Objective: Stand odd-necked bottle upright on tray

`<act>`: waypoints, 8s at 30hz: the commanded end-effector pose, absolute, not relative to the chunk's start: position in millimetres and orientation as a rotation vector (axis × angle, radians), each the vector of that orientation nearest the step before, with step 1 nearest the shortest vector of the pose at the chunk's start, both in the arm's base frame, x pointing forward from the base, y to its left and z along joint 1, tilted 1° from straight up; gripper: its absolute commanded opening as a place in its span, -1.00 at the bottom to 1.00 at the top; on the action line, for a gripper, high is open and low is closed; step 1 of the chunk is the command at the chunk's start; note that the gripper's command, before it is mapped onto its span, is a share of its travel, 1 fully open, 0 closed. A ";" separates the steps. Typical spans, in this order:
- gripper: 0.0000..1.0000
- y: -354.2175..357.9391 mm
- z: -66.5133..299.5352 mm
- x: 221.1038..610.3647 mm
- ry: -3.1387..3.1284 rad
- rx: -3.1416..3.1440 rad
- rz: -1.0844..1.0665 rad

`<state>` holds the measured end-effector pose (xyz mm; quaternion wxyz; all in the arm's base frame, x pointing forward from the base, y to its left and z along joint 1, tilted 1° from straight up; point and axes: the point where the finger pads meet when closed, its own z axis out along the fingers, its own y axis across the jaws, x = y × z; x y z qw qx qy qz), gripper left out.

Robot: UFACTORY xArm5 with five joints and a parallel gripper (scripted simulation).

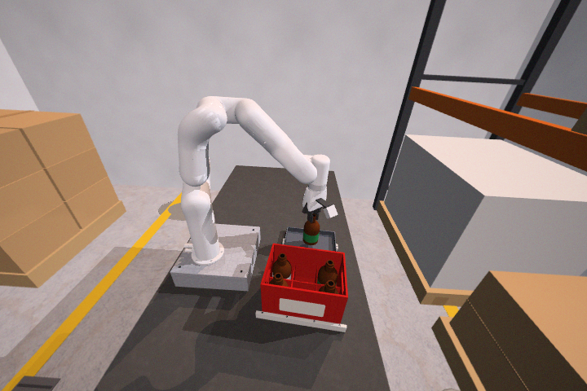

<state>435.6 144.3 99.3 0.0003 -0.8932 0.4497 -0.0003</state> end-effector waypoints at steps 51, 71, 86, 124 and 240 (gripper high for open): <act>-1.00 144.7 91.0 437.3 1.411 -2.803 -0.006; -1.00 144.6 83.8 437.5 1.411 -2.803 -0.006; -1.00 144.6 77.7 437.7 1.411 -2.803 -0.006; 1.00 144.6 75.6 437.7 1.411 -2.803 -0.006; -1.00 145.5 160.9 436.7 1.411 -2.802 -0.006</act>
